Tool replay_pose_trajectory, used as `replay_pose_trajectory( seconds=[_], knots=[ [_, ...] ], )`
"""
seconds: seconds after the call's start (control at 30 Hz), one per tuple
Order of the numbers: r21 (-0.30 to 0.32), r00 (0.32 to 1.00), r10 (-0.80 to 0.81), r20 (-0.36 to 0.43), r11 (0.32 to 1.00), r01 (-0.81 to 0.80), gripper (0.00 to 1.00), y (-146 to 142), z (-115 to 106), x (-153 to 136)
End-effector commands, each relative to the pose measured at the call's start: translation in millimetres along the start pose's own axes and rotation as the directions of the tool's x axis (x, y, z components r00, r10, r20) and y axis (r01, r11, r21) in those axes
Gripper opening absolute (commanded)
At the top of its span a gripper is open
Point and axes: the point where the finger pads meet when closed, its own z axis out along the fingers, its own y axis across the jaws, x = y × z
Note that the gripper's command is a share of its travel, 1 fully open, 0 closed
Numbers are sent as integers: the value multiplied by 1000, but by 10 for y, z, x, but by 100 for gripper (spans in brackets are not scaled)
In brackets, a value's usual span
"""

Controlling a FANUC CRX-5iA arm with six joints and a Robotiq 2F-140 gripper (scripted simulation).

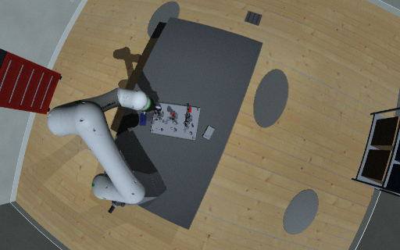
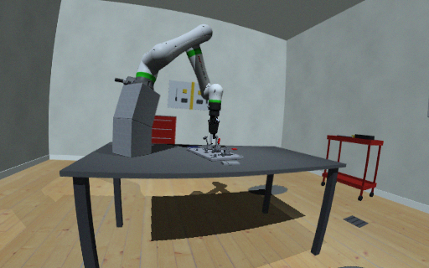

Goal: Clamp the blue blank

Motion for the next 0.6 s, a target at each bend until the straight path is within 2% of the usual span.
replay_pose_trajectory(
  seconds=[0.0, 0.57],
  knots=[
    [0, 1000, 1, 3, 1000, -1, 0, 1, 3, -21],
    [0, 1000, 1, 3, 1000, -1, 0, 1, -4, -102]
  ],
)
